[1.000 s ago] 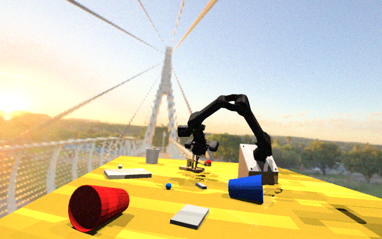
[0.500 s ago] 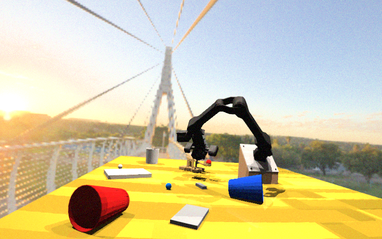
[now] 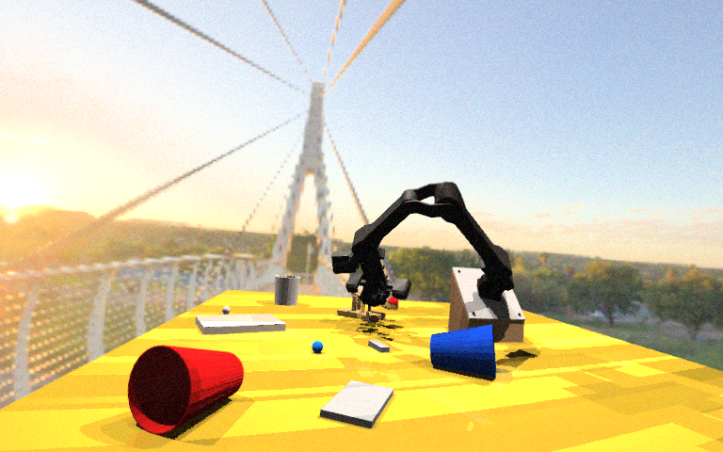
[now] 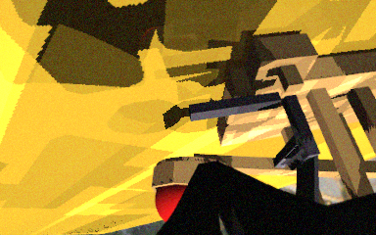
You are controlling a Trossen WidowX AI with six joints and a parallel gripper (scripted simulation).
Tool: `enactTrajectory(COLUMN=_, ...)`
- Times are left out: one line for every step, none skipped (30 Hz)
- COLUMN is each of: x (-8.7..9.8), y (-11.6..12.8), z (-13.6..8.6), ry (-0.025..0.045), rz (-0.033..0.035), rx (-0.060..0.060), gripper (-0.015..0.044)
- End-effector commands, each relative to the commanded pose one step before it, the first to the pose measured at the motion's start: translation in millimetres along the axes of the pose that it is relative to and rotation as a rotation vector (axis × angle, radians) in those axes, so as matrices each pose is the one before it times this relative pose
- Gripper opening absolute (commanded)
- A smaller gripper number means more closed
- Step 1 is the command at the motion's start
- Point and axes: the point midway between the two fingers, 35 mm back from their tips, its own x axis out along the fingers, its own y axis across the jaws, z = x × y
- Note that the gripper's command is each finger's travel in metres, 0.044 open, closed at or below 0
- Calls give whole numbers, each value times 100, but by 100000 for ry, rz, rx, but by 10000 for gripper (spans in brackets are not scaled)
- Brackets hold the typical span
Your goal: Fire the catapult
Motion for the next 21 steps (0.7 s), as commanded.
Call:
enactTrajectory(x=551, y=134, z=479, ry=-128, rz=523, rx=373, gripper=0)
enactTrajectory(x=116, y=16, z=114, ry=-5, rz=16, rx=-4, gripper=0)
enactTrajectory(x=117, y=16, z=114, ry=-5, rz=17, rx=-4, gripper=0)
enactTrajectory(x=117, y=17, z=113, ry=-5, rz=17, rx=-4, gripper=0)
enactTrajectory(x=117, y=18, z=113, ry=-4, rz=18, rx=-4, gripper=0)
enactTrajectory(x=117, y=19, z=112, ry=-4, rz=19, rx=-4, gripper=0)
enactTrajectory(x=118, y=19, z=112, ry=-4, rz=19, rx=-4, gripper=0)
enactTrajectory(x=118, y=20, z=111, ry=-4, rz=20, rx=-4, gripper=0)
enactTrajectory(x=118, y=21, z=111, ry=-4, rz=20, rx=-4, gripper=0)
enactTrajectory(x=118, y=21, z=110, ry=-3, rz=21, rx=-4, gripper=0)
enactTrajectory(x=118, y=22, z=110, ry=-3, rz=21, rx=-4, gripper=0)
enactTrajectory(x=118, y=23, z=109, ry=-3, rz=22, rx=-4, gripper=0)
enactTrajectory(x=119, y=23, z=109, ry=-3, rz=22, rx=-4, gripper=0)
enactTrajectory(x=119, y=24, z=108, ry=-3, rz=23, rx=-4, gripper=0)
enactTrajectory(x=119, y=25, z=108, ry=-2, rz=24, rx=-4, gripper=0)
enactTrajectory(x=95, y=20, z=86, ry=-2, rz=19, rx=-3, gripper=0)
enactTrajectory(x=173, y=-9, z=175, ry=-7, rz=2, rx=-3, gripper=0)
enactTrajectory(x=525, y=-19, z=521, ry=-19, rz=14, rx=-9, gripper=0)
enactTrajectory(x=517, y=-4, z=500, ry=-16, rz=24, rx=-10, gripper=0)
enactTrajectory(x=193, y=2, z=183, ry=-5, rz=12, rx=-4, gripper=0)
enactTrajectory(x=0, y=0, z=0, ry=0, rz=0, rx=0, gripper=0)
